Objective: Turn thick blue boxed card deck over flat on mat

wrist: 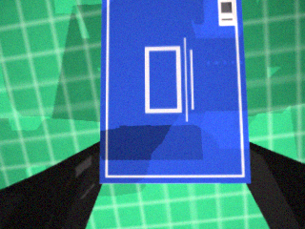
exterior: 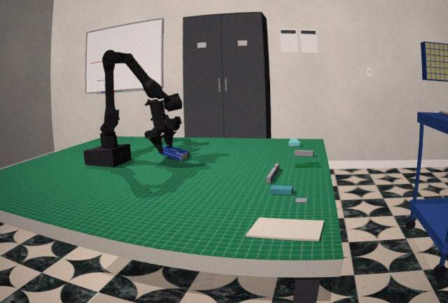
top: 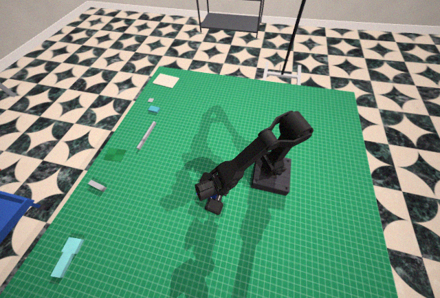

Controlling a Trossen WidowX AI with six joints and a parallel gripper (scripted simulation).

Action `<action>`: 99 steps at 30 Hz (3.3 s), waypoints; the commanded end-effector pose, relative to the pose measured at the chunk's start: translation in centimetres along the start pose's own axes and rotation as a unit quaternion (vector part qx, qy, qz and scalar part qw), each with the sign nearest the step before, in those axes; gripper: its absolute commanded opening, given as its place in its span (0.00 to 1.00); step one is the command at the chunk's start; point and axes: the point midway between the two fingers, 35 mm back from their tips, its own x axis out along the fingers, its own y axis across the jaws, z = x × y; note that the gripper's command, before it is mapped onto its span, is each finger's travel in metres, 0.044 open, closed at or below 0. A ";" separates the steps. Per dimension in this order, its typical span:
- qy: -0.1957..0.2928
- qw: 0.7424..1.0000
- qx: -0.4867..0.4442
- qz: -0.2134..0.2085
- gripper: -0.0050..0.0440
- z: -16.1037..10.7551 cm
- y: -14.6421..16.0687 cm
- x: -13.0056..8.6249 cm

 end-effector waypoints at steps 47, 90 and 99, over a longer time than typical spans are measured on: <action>0.094 0.996 -0.003 0.006 0.85 -0.7 0.4 2.2; 0.091 0.996 -0.003 0.004 1.00 -0.5 0.3 2.0; 0.083 0.996 -0.003 0.011 1.00 -0.1 0.6 1.3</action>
